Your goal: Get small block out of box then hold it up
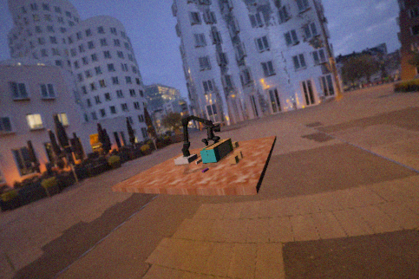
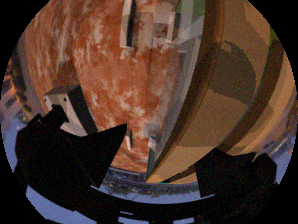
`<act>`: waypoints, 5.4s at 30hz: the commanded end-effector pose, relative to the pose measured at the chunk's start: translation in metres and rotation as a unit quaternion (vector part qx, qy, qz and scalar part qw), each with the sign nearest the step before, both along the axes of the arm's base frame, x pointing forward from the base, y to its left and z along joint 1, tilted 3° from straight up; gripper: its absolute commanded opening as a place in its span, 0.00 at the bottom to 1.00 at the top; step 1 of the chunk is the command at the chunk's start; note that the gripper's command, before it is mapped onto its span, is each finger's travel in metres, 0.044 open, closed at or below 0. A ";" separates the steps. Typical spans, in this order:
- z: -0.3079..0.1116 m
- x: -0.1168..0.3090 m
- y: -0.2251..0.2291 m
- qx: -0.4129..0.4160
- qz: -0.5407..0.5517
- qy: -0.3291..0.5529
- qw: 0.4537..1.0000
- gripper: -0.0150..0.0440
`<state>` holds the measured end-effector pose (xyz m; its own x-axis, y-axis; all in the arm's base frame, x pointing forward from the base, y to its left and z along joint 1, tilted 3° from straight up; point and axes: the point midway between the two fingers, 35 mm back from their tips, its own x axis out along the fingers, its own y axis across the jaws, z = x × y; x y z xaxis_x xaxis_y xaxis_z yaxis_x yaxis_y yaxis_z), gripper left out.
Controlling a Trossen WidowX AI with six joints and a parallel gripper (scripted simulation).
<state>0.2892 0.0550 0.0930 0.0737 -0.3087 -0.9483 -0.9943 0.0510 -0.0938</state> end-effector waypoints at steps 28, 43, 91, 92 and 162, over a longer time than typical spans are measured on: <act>-0.002 -0.002 -0.027 -0.004 0.001 0.003 1.000 0.93; -0.002 -0.002 -0.042 -0.005 0.001 0.003 1.000 0.93; -0.002 -0.002 -0.049 -0.005 0.001 0.003 1.000 0.93; -0.002 -0.002 -0.049 -0.005 0.001 0.003 1.000 0.93; -0.003 -0.005 -0.115 -0.008 0.001 0.003 1.000 0.93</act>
